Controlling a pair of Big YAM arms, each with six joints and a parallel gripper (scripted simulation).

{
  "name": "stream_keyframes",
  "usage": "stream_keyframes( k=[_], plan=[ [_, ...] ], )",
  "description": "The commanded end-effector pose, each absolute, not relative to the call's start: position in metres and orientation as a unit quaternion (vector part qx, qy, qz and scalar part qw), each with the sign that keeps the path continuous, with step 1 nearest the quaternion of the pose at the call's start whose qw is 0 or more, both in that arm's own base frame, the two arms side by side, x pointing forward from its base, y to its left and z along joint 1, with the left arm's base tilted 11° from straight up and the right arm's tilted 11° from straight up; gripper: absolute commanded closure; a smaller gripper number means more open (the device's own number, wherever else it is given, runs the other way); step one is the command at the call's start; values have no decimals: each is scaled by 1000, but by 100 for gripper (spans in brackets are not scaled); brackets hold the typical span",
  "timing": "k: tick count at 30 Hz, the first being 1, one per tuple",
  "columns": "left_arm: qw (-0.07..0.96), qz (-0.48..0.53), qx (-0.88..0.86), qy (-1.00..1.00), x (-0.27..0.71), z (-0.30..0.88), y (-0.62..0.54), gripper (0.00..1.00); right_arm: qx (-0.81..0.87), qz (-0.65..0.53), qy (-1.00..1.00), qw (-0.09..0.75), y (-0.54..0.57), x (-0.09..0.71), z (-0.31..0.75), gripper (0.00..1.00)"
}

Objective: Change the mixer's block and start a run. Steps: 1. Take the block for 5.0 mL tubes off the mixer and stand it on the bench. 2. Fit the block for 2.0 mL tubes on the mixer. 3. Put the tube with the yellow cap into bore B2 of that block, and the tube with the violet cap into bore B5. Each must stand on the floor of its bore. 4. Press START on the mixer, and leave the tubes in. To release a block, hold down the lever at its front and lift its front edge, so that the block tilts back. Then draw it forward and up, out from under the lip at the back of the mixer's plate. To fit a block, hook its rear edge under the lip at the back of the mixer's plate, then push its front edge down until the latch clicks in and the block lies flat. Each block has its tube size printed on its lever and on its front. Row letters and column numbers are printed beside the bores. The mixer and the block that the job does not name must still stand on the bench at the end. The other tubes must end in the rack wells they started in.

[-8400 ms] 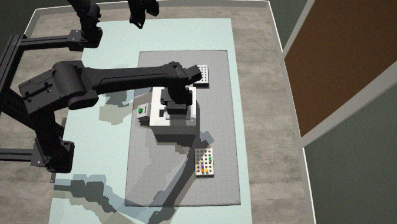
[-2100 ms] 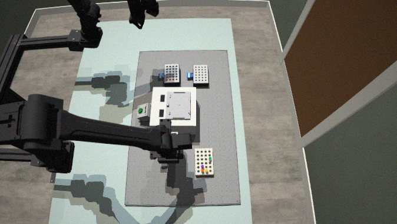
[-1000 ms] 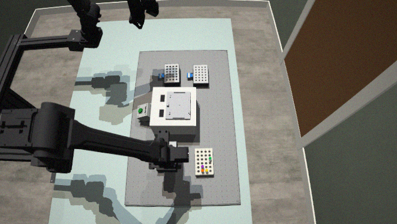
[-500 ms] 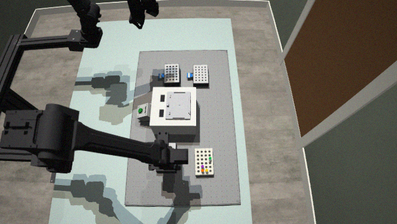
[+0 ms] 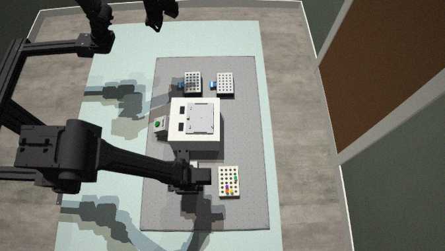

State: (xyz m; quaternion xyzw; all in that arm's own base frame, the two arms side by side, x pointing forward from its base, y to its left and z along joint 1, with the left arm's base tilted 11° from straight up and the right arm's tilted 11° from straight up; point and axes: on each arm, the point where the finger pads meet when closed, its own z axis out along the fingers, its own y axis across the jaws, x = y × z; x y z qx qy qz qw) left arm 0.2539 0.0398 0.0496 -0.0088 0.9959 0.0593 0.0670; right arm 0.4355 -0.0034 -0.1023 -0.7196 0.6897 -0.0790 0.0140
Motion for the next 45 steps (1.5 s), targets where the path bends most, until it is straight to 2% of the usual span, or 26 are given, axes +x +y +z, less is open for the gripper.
stream_keyframes(
  k=[1, 18, 29, 37, 45],
  plan=[
    [89, 60, 5, 994, 272, 63, 37, 100, -717, -98, 688, 42, -5, 459, -88, 100],
    [87, 60, 5, 994, 270, 61, 37, 100, -716, -108, 687, 52, -6, 477, -107, 100],
    [95, 61, 5, 994, 276, 66, 37, 100, -724, -85, 683, 29, -5, 455, -143, 100],
    [98, 61, 5, 993, 279, 69, 37, 100, -716, -106, 688, 49, -9, 479, -132, 100],
    [95, 61, 5, 994, 277, 66, 37, 100, -715, -100, 690, 44, -9, 466, -125, 100]
  ],
)
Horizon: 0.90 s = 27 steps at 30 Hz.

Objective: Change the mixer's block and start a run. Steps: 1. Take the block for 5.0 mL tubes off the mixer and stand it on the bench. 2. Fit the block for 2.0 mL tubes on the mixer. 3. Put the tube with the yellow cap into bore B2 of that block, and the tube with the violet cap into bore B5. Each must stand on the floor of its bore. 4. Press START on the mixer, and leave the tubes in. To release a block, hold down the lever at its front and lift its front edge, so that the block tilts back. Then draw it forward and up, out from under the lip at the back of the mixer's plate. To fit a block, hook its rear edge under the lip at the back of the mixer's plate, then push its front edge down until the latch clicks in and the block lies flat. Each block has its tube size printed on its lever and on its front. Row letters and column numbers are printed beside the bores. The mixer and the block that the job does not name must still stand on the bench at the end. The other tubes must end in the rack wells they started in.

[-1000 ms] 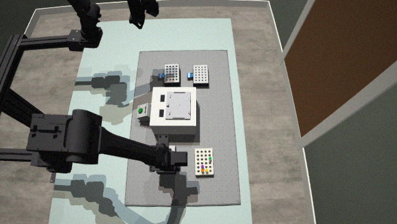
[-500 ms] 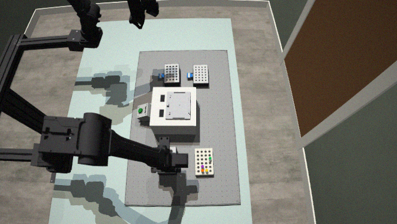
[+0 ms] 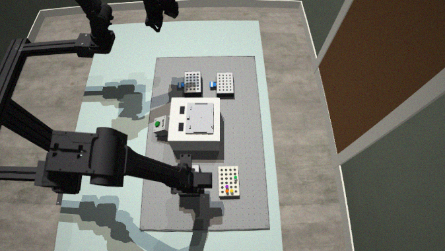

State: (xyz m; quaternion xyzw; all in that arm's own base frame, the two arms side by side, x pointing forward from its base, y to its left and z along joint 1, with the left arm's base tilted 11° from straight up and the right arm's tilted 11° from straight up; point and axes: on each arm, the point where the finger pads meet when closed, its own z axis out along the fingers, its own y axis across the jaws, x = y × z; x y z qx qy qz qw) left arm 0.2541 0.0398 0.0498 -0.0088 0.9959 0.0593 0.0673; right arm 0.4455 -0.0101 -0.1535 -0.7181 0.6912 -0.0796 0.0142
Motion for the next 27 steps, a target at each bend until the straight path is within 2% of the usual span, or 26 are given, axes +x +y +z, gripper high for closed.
stream_keyframes(
  k=[1, 12, 27],
  plan=[
    [93, 61, 5, 994, 275, 65, 37, 100, -715, -103, 690, 47, -9, 467, -124, 100],
    [76, 60, 6, 995, 259, 52, 36, 100, -712, -119, 689, 62, -8, 487, -110, 100],
    [94, 61, 5, 994, 275, 65, 37, 100, -717, -87, 691, 31, -8, 456, -135, 100]
  ],
)
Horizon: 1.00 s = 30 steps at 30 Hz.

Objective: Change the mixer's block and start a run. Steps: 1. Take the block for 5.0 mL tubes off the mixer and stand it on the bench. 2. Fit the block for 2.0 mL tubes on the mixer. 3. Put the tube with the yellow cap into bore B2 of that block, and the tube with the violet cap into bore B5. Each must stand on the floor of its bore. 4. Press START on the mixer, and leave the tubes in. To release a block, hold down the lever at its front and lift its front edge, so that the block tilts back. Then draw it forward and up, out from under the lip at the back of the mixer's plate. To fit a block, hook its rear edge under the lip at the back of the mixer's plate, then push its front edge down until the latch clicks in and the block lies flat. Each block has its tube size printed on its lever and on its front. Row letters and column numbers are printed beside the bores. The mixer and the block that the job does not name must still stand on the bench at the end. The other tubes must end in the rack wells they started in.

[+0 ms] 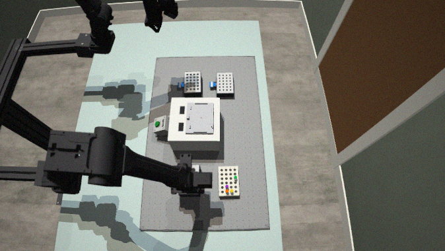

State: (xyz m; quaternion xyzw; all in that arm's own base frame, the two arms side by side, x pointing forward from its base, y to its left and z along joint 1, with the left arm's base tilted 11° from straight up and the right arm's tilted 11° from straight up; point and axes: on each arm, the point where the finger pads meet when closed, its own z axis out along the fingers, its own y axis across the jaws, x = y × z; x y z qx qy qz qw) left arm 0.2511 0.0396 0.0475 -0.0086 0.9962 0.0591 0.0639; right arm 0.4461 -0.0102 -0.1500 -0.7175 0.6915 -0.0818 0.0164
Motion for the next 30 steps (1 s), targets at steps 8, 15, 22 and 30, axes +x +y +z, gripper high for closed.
stream_keyframes(
  k=[8, 15, 22, 30],
  plan=[
    [98, 62, 4, 993, 278, 68, 38, 100, -717, -89, 691, 21, -6, 453, -142, 100],
    [100, 62, 4, 993, 280, 69, 38, 100, -717, -90, 691, 21, -6, 454, -142, 100],
    [100, 62, 4, 993, 280, 69, 38, 100, -717, -92, 691, 22, -5, 456, -144, 100],
    [100, 62, 4, 993, 280, 69, 38, 100, -717, -94, 691, 24, -3, 458, -144, 100]
  ],
)
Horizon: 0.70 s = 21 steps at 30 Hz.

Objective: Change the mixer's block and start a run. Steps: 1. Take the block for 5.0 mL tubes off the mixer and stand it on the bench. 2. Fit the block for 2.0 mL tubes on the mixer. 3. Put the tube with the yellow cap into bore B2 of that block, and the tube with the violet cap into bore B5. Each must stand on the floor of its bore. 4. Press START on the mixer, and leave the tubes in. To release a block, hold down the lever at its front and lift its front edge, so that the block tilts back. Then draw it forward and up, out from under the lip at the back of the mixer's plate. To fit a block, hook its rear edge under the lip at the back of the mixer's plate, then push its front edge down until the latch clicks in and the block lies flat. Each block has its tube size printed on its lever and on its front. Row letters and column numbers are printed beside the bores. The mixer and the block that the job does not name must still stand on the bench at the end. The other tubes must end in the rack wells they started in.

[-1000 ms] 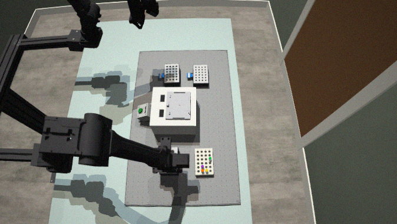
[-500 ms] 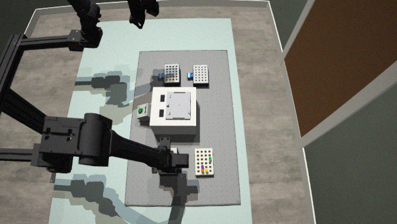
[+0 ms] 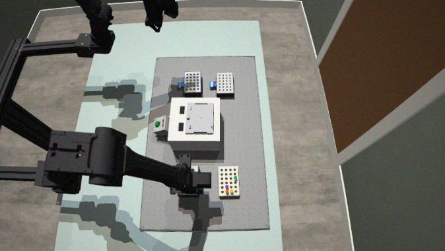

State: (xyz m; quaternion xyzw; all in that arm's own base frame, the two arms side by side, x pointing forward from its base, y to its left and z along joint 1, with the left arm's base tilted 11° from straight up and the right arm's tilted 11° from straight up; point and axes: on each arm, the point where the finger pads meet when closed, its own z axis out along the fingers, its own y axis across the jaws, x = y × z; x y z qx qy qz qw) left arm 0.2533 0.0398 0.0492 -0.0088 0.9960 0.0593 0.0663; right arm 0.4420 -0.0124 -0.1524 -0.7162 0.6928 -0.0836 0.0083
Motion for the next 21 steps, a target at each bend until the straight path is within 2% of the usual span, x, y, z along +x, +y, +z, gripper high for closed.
stream_keyframes(
  k=[1, 21],
  plan=[
    [100, 62, 4, 993, 280, 69, 38, 100, -717, -94, 691, 24, -3, 458, -144, 100],
    [100, 62, 4, 993, 279, 68, 38, 100, -717, -101, 689, 31, -1, 466, -143, 100]
  ],
)
